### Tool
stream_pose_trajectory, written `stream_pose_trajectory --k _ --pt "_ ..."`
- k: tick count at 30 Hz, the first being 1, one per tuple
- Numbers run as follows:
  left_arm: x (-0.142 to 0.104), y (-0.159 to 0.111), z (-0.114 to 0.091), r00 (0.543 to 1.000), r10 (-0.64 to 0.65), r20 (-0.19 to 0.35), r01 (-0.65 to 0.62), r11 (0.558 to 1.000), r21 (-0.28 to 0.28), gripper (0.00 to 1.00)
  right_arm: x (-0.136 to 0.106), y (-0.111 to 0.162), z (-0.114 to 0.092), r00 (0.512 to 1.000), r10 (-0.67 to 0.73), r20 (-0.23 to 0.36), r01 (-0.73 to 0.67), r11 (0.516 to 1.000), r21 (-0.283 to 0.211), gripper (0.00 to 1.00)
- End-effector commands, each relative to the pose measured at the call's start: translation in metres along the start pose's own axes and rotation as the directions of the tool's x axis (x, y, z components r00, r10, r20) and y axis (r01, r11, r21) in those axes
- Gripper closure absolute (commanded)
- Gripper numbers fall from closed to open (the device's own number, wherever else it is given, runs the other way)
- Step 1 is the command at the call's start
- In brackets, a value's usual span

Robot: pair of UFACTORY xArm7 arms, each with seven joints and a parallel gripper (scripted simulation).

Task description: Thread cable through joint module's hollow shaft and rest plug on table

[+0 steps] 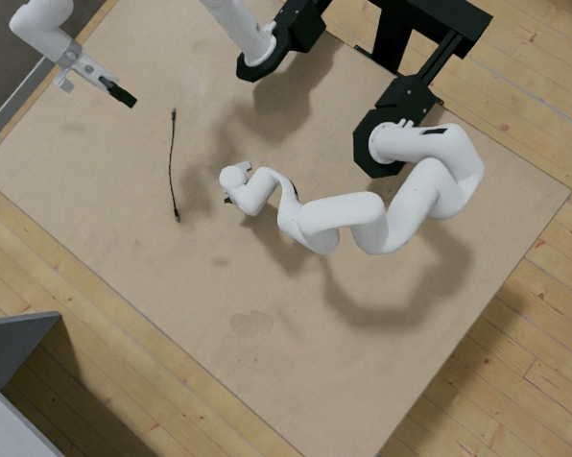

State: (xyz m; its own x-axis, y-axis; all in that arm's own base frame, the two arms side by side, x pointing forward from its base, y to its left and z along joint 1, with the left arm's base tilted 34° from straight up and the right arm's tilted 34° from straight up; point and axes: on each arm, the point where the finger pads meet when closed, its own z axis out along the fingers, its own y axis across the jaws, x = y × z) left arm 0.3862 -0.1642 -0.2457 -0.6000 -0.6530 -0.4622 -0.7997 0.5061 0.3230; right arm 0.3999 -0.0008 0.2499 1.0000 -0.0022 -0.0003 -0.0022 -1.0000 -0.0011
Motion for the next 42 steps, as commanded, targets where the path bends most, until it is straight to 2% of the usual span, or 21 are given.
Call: stream_pose_trajectory --k 1,42 --pt "0.0010 -0.0024 -0.0034 1.000 -0.022 -0.002 0.022 1.000 0.007 0.23 0.0011 -0.0012 -0.0018 1.000 -0.003 -0.005 0.003 1.000 -0.001 0.00" --pt "0.0010 -0.0024 -0.0034 0.964 -0.265 -0.004 0.265 0.964 0.006 0.23 0.0011 -0.0012 -0.0018 1.000 -0.003 -0.005 0.003 1.000 -0.001 0.00"
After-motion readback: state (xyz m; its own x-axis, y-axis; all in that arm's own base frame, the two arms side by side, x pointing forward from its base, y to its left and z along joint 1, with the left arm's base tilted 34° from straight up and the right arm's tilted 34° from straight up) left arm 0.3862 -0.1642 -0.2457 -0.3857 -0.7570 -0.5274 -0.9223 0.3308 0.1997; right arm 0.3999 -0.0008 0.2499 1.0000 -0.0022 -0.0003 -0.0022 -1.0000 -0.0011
